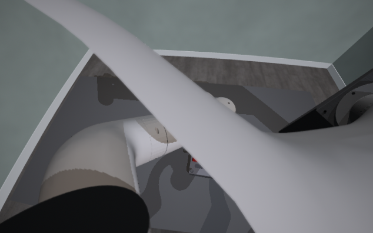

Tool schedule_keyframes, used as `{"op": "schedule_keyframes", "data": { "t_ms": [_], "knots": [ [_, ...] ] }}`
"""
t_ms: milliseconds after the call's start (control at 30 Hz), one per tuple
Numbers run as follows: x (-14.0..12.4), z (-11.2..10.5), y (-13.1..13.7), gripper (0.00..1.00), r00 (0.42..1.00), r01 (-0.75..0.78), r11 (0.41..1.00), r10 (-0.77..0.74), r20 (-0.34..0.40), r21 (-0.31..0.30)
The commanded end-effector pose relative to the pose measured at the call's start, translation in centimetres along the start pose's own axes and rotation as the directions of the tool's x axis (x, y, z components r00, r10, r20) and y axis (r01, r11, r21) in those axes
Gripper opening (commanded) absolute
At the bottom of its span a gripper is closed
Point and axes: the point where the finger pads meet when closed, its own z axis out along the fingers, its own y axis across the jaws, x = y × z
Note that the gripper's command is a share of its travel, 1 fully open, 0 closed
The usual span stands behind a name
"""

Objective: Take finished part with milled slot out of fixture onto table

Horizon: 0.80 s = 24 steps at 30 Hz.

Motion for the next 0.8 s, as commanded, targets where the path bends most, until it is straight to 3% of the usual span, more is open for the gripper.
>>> {"op": "schedule_keyframes", "data": {
  "t_ms": [0,767],
  "knots": [
    [0.00,-0.03,0.01,0.00,1.000,0.000,1.000,0.000,0.000,0.000],
    [-0.23,-0.02,0.01,0.00,1.000,0.000,1.000,0.000,0.000,0.000]
  ]
}}
